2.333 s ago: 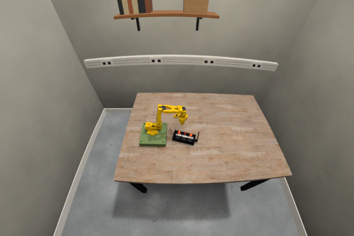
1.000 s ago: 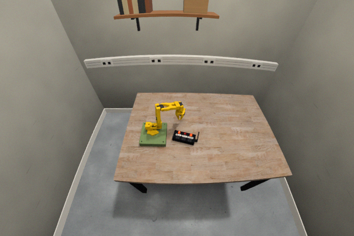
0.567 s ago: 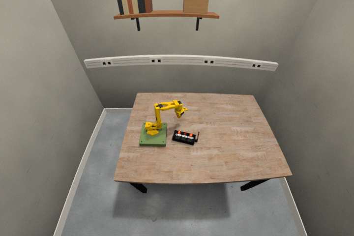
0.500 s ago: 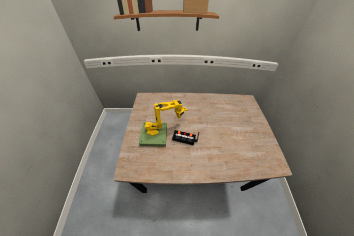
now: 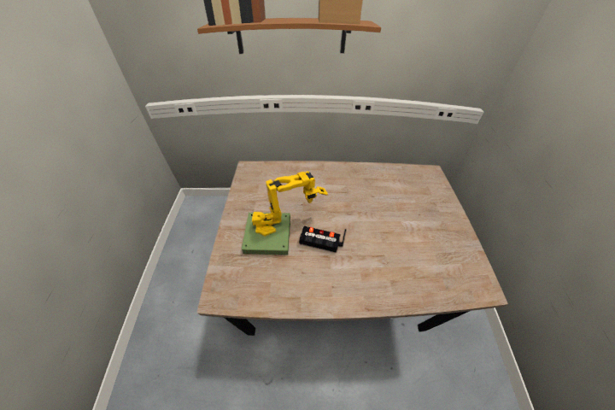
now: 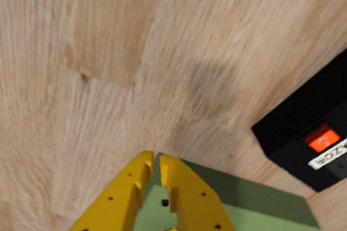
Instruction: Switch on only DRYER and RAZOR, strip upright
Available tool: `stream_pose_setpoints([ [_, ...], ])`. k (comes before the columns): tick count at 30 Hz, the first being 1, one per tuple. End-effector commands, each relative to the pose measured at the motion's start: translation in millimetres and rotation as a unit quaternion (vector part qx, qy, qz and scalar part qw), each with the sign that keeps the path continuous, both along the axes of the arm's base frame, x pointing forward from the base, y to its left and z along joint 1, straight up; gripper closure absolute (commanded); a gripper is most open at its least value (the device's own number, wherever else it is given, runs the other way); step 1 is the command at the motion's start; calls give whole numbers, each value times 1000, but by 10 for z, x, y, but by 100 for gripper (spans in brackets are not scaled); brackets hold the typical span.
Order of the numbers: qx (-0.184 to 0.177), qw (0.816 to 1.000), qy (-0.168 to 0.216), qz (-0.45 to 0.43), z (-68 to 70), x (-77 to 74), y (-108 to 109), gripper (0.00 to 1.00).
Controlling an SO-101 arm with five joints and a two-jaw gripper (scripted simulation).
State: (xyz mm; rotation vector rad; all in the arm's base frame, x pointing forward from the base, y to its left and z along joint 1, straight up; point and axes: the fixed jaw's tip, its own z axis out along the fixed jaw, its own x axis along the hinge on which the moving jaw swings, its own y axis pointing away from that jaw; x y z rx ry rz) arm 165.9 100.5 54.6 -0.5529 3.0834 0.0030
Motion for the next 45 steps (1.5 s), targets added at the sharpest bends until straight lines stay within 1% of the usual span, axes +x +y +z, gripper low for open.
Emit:
stream_pose_setpoints([
  [1,-2,999,5,-35,10,-53,4,100],
  [7,-1,994,5,-113,21,-75,37,100],
  [15,-1,979,5,-204,34,-102,72,100],
  [17,-1,979,5,-204,34,-102,72,100],
  [32,-1,943,5,-332,52,-142,114,100],
  [34,-1,943,5,-332,52,-142,114,100],
  [45,0,921,5,-390,60,-162,131,100],
])
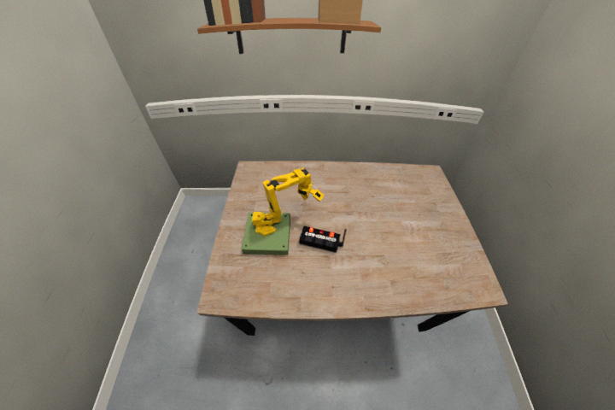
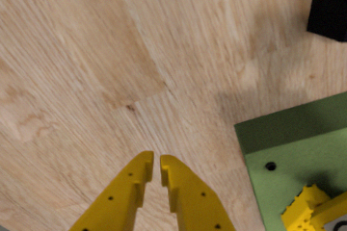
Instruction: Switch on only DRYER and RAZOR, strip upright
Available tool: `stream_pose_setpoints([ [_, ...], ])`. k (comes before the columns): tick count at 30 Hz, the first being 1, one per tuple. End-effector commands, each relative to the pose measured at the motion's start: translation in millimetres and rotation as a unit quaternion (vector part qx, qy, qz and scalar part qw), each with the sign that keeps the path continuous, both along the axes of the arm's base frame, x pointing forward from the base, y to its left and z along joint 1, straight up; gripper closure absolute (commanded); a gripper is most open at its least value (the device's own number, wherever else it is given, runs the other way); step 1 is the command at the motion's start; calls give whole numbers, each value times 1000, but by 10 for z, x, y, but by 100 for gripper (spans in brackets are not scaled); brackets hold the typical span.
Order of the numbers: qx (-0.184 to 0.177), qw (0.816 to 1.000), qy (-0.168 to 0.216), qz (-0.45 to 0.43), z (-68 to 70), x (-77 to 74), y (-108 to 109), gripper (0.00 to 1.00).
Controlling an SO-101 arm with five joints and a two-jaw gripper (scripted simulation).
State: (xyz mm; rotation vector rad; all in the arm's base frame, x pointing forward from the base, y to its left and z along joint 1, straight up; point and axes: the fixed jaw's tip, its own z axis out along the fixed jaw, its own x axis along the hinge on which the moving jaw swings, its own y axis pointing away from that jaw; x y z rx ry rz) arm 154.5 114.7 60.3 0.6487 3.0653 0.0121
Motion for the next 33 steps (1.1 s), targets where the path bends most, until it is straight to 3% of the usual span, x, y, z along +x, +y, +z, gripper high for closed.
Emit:
stream_pose_setpoints([
  [1,-3,1000,5,-19,4,-50,-11,100],
  [33,-3,998,6,-70,11,-66,1,100],
])
